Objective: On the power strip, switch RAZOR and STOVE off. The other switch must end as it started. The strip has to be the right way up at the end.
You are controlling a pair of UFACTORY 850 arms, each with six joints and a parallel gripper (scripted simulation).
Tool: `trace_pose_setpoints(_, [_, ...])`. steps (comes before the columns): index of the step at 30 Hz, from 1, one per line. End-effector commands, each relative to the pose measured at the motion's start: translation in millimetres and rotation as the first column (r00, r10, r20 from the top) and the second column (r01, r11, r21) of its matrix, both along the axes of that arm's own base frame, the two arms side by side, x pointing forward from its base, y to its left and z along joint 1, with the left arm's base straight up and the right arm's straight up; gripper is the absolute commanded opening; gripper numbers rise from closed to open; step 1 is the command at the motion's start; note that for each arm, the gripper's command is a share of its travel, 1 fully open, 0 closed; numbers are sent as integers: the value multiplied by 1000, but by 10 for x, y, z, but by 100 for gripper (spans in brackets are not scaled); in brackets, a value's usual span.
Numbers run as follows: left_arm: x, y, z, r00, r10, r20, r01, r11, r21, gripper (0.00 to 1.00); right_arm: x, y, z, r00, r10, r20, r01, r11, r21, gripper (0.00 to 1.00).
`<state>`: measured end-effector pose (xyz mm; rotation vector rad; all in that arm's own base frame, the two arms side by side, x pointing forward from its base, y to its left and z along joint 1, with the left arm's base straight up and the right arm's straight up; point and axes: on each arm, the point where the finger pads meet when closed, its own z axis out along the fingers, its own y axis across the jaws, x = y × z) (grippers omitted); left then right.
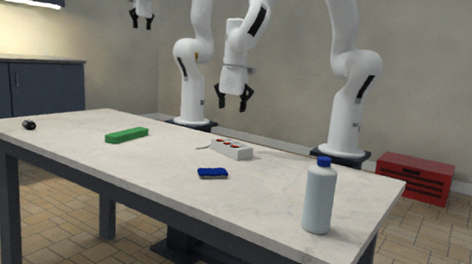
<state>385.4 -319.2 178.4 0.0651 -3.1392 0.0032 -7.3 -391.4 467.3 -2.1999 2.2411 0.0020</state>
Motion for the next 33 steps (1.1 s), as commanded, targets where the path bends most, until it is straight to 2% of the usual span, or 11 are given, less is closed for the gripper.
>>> trace_pose_setpoints(1, [33, -57, -65, 988, 152, 2, -152, 988, 0, 100, 0, -4, 8, 1000, 0, 0, 0, 1000, -2, 100])
trace_pose_setpoints(5, [58, -106, -133, 957, 290, 2, -290, 957, 0, 100, 0, -4, 8, 1000, 0, 0, 0, 1000, -2, 100])
trace_pose_setpoints(10, [87, -165, -220, 891, 453, 2, -453, 891, 0, 100, 0, -4, 8, 1000, 0, 0, 0, 1000, -2, 100])
trace_pose_setpoints(12, [87, -165, -220, 891, 453, 2, -453, 891, 0, 100, 0, -4, 8, 1000, 0, 0, 0, 1000, -2, 100])
trace_pose_setpoints(14, [107, -207, -283, 828, 560, 1, -560, 828, 0, 100, 0, -4, 8, 1000, 0, 0, 0, 1000, -2, 100])
trace_pose_setpoints(20, [135, -272, -385, 703, 711, 1, -711, 703, 0, 100, 0, -4, 8, 1000, 0, 0, 0, 1000, -2, 100])
trace_pose_setpoints(27, [167, -350, -513, 511, 859, 1, -859, 511, 0, 100, 0, -4, 8, 1000, 0, 0, 0, 1000, -2, 100])
trace_pose_setpoints(29, [167, -350, -513, 511, 859, 1, -859, 511, 0, 100, 0, -4, 8, 1000, 0, 0, 0, 1000, -2, 100])
trace_pose_setpoints(31, [179, -380, -563, 431, 903, 0, -903, 431, 0, 100, 0, -4, 8, 1000, 0, 0, 0, 1000, -2, 100])
trace_pose_setpoints(33, [186, -398, -595, 376, 927, 0, -927, 376, 0, 100, 0, -4, 8, 1000, 0, 0, 0, 1000, -2, 100])
